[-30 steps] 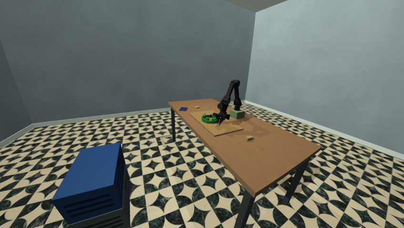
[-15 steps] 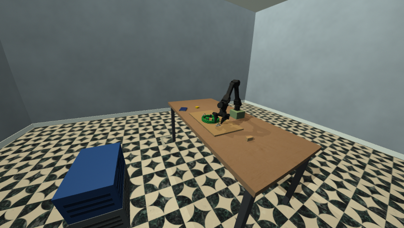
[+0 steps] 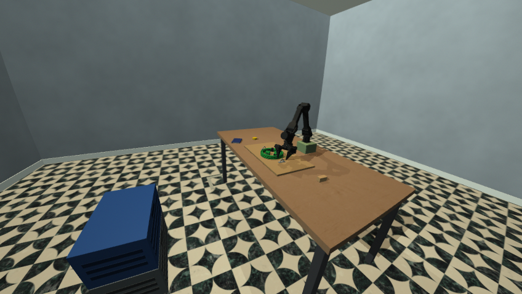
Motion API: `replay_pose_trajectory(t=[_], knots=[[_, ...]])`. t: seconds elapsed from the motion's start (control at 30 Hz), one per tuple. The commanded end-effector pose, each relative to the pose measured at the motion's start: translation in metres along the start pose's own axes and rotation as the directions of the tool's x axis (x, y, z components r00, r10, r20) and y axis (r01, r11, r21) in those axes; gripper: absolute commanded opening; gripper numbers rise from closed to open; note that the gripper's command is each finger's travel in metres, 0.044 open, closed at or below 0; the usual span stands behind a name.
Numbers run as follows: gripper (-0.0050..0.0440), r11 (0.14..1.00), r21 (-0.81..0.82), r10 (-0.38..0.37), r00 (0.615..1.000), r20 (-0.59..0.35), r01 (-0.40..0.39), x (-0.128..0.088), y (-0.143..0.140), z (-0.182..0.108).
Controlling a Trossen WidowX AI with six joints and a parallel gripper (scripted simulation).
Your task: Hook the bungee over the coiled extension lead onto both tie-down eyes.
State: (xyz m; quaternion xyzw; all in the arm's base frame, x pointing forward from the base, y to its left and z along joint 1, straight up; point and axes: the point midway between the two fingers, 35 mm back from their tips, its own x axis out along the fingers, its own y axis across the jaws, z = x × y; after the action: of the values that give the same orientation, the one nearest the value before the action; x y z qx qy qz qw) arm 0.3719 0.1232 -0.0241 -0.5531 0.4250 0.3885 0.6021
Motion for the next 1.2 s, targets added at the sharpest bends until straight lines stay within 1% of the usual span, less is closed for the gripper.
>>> replay_pose_trajectory(t=[0.0, 0.1, 0.17, 0.67, 0.93, 1.0, 1.17], knots=[[0.0440, 1.000, -0.003, -0.023, 1.000, 0.016, 0.023, -0.014, -0.011, 0.004], [0.0440, 1.000, -0.006, -0.017, 1.000, 0.014, 0.017, -0.022, -0.014, 0.004], [0.0440, 1.000, -0.006, -0.017, 1.000, 0.014, 0.017, -0.022, -0.014, 0.004], [0.0440, 1.000, -0.017, 0.014, 1.000, 0.002, -0.014, -0.065, -0.026, 0.004], [0.0440, 1.000, -0.018, 0.018, 1.000, 0.000, -0.018, -0.072, -0.028, 0.004], [0.0392, 0.999, -0.002, 0.036, 0.999, -0.008, -0.036, -0.067, -0.022, 0.001], [0.0272, 0.994, 0.100, 0.052, 0.999, -0.013, -0.051, -0.068, -0.016, -0.005]])
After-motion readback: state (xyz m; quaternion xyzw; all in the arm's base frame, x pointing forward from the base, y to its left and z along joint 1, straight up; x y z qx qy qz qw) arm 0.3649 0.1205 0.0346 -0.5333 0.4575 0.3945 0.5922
